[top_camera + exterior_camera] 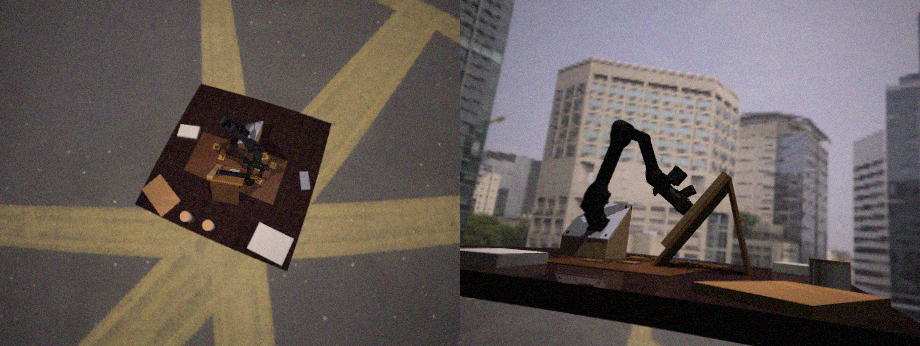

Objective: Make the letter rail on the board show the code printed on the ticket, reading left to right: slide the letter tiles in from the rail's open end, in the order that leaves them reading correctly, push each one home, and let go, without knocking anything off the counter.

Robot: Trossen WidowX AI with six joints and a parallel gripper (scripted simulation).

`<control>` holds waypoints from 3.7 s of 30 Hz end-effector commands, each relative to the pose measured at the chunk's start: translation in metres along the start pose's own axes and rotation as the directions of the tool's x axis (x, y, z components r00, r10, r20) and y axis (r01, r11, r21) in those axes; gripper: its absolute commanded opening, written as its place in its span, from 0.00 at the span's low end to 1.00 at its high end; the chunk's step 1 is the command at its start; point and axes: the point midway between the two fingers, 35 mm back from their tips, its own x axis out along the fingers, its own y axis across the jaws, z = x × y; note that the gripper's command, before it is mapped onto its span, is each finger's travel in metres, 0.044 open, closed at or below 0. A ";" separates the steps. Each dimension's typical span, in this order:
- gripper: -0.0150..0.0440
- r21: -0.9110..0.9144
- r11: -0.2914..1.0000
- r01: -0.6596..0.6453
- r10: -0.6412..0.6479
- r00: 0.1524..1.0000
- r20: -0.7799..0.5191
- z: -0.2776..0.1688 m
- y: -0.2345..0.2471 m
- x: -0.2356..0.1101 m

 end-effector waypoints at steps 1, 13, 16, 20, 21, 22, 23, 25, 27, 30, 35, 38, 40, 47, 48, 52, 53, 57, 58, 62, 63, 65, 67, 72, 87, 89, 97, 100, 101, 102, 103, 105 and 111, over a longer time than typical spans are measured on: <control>0.25 -0.006 1.000 -0.003 0.003 1.000 -0.003 -0.002 -0.002 0.000; 0.25 -0.007 1.000 -0.003 0.003 1.000 -0.003 -0.001 -0.008 0.000; 0.25 -0.007 1.000 -0.003 0.003 1.000 -0.003 -0.001 -0.010 0.000; 0.25 -0.007 1.000 -0.003 0.003 1.000 -0.003 -0.001 -0.012 0.000; 0.25 -0.007 1.000 -0.003 0.003 1.000 -0.003 -0.001 -0.012 0.000; 0.25 -0.007 1.000 -0.003 0.003 1.000 -0.003 -0.001 -0.013 0.000; 0.25 -0.007 1.000 -0.003 0.003 1.000 -0.003 -0.001 -0.013 0.000; 0.25 -0.007 1.000 -0.003 0.003 1.000 -0.003 -0.001 -0.014 0.000; 0.25 -0.007 1.000 -0.003 0.003 1.000 -0.003 -0.001 -0.015 0.000; 0.25 -0.007 1.000 -0.003 0.003 1.000 -0.003 -0.001 -0.017 0.000; 0.25 -0.008 1.000 -0.002 0.002 1.000 -0.003 -0.001 -0.019 0.000; 0.25 -0.008 1.000 -0.002 0.002 1.000 -0.003 -0.001 -0.021 0.001; 0.25 -0.008 1.000 -0.002 0.002 1.000 -0.003 -0.001 -0.022 0.001; 0.25 -0.008 1.000 -0.002 0.002 1.000 -0.003 -0.002 -0.026 0.001; 0.25 -0.008 1.000 -0.002 0.002 1.000 -0.003 -0.002 -0.026 0.001; 0.25 -0.008 1.000 -0.002 0.002 1.000 -0.003 -0.002 -0.028 0.001; 0.25 -0.008 1.000 -0.002 0.002 1.000 -0.003 -0.002 -0.029 0.001; 0.25 -0.008 1.000 -0.002 0.002 1.000 -0.003 -0.002 -0.031 0.001; 0.25 -0.008 1.000 -0.002 0.002 1.000 -0.003 -0.002 -0.031 0.001; 0.25 -0.009 1.000 -0.002 0.002 1.000 -0.003 -0.001 -0.033 0.001; 0.25 -0.009 1.000 -0.002 0.002 1.000 -0.003 -0.001 -0.034 0.001; 0.25 -0.009 1.000 -0.002 0.002 1.000 -0.003 -0.001 -0.035 0.001; 0.25 -0.009 1.000 -0.002 0.002 1.000 -0.003 -0.001 -0.036 0.001; 0.25 -0.009 1.000 -0.002 0.002 1.000 -0.003 -0.001 -0.038 0.001; 0.25 -0.009 1.000 -0.001 0.001 1.000 -0.004 -0.001 -0.046 0.001; 0.25 -0.009 1.000 -0.001 0.001 1.000 -0.004 -0.001 -0.047 0.001; 0.25 -0.010 1.000 -0.001 0.001 1.000 -0.004 -0.001 -0.051 0.001; 0.25 -0.010 1.000 -0.001 0.001 1.000 -0.004 -0.001 -0.052 0.001; 0.25 -0.010 1.000 -0.001 0.001 1.000 -0.004 -0.001 -0.053 0.001; 0.25 -0.010 1.000 -0.001 0.001 1.000 -0.004 -0.001 -0.053 0.001; 0.25 -0.010 1.000 -0.001 0.001 1.000 -0.004 -0.001 -0.054 0.001; 0.25 -0.010 1.000 -0.001 0.001 1.000 -0.004 -0.001 -0.055 0.001; 0.25 -0.010 1.000 -0.001 0.001 1.000 -0.004 -0.001 -0.058 0.001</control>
